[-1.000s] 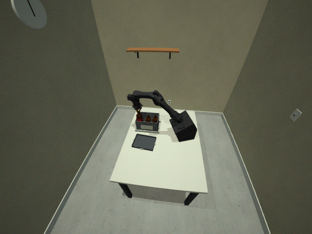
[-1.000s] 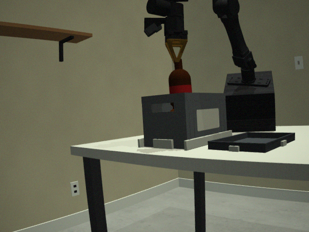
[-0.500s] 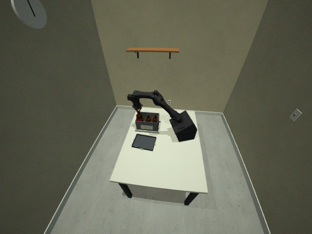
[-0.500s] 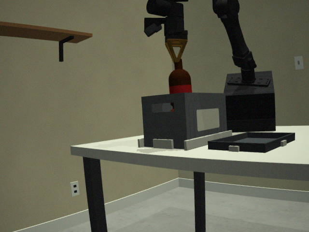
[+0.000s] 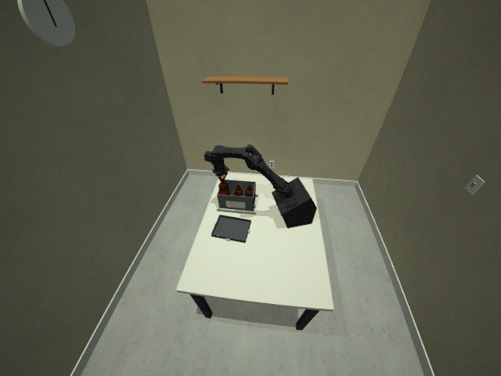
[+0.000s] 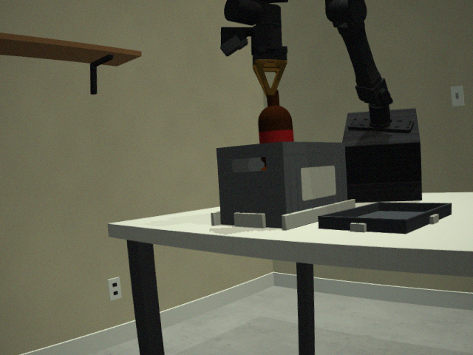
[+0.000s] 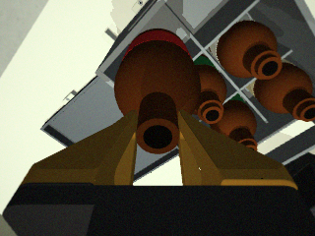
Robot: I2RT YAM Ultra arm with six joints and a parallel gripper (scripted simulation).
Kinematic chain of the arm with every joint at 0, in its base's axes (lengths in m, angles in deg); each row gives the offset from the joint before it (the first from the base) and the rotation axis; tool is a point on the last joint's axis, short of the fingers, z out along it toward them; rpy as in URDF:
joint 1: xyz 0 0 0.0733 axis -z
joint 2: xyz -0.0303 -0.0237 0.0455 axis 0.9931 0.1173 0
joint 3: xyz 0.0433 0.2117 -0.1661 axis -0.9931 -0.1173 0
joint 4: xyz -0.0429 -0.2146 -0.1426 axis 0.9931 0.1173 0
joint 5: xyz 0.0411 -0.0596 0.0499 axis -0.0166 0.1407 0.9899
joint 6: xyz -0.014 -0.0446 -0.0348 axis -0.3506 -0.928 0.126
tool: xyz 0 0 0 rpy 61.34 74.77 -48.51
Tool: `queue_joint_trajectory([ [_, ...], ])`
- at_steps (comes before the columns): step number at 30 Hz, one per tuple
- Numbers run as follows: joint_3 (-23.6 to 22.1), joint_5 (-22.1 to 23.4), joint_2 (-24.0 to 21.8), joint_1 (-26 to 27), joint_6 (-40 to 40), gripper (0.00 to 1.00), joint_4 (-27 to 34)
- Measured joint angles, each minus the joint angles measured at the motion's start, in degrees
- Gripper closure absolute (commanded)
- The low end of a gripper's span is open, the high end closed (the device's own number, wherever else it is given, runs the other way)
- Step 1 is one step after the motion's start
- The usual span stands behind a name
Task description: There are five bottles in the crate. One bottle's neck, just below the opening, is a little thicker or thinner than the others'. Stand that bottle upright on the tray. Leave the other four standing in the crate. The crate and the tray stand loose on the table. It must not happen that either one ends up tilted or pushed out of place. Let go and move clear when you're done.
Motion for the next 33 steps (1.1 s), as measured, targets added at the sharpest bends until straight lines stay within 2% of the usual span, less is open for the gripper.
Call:
queue_joint_trajectory([
  [25,0.04,0.13,0.0,0.04,-0.15,1.0,0.39],
  [33,2.08,0.35,0.0,0.63,-0.48,1.0,1.73],
])
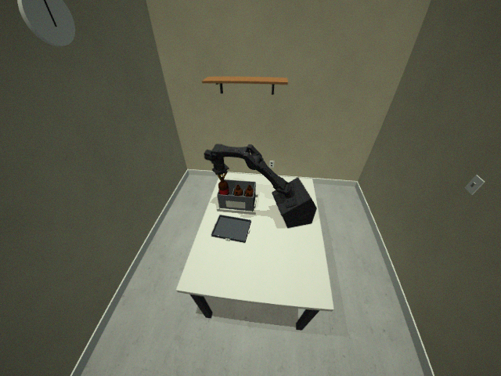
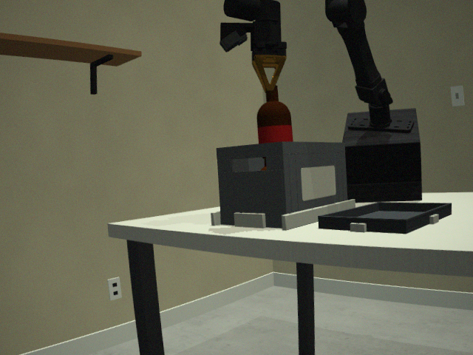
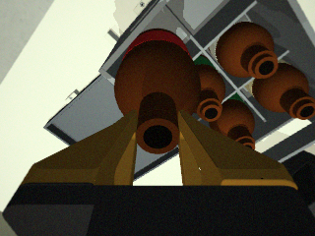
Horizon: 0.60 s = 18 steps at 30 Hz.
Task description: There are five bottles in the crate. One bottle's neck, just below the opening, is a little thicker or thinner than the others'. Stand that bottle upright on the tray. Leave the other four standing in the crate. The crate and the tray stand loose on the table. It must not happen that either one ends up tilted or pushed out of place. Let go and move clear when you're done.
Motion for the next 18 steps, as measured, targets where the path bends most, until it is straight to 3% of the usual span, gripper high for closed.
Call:
queue_joint_trajectory([
  [18,4.85,0.59,-0.02,1.25,-1.05,1.0,4.48],
])
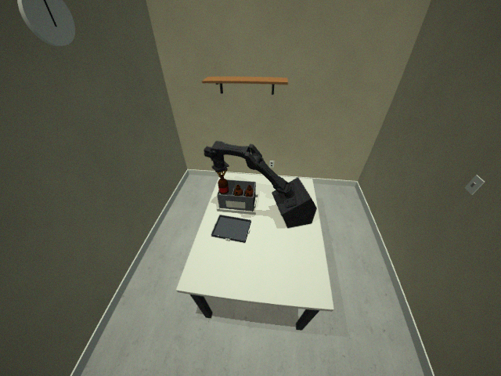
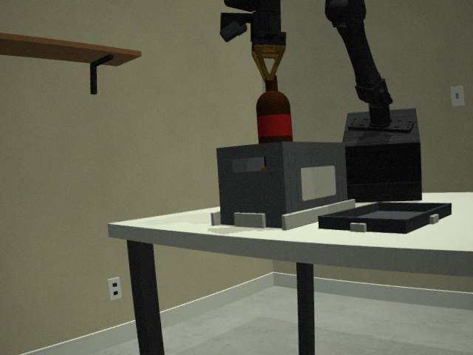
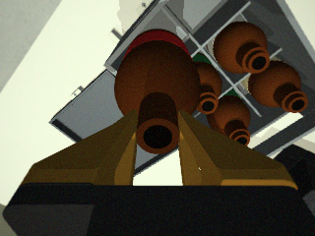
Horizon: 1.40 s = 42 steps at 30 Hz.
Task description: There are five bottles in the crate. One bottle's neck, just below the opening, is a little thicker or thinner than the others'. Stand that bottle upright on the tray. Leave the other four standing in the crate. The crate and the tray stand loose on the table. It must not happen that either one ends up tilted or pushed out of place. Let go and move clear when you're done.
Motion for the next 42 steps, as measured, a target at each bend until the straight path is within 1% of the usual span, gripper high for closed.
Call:
queue_joint_trajectory([
  [6,1.29,0.11,0.15,0.26,-0.28,1.0,1.14],
  [15,2.05,0.2,0.22,0.44,-0.52,1.0,2.19],
  [42,2.16,0.2,0.22,0.46,-0.52,1.0,2.47],
])
